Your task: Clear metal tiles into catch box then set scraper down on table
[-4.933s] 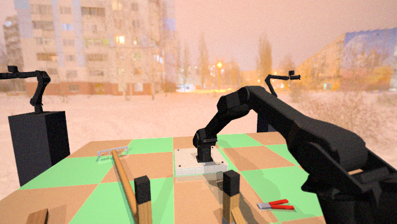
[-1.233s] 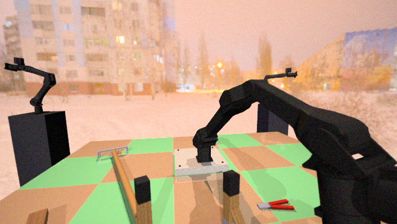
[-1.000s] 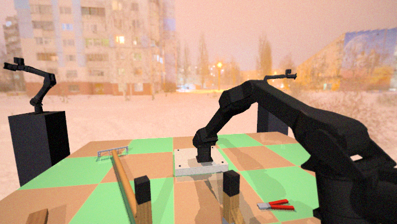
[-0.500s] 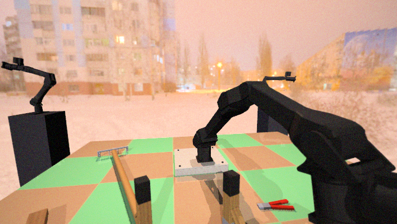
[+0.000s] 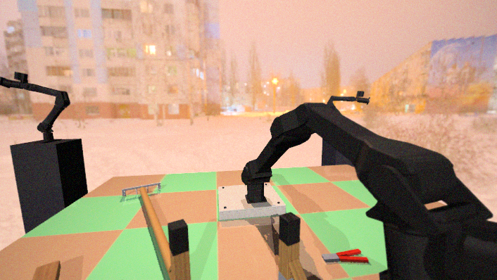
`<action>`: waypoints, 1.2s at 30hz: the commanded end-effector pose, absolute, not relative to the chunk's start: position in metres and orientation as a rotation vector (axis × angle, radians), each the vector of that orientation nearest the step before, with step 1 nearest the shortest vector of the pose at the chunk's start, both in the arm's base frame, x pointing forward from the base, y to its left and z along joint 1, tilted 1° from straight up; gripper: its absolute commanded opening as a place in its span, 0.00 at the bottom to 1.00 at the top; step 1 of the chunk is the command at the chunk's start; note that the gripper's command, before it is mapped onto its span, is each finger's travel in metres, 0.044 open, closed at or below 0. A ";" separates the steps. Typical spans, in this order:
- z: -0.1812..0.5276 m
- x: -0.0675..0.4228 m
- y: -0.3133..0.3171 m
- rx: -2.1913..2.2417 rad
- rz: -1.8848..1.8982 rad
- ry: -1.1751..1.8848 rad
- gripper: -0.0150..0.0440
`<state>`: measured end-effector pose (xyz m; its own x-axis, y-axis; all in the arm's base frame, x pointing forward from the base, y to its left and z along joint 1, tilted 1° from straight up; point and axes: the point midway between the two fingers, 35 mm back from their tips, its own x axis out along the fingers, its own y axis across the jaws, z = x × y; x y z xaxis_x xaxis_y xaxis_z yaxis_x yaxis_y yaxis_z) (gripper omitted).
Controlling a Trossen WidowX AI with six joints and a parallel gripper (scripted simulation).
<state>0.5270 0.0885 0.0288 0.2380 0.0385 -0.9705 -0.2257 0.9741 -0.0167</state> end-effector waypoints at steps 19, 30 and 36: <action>0.030 0.535 0.068 -0.165 0.187 1.318 0.25; 0.030 0.539 0.057 -0.166 0.187 1.318 0.25; 0.030 0.540 0.051 -0.166 0.187 1.318 0.25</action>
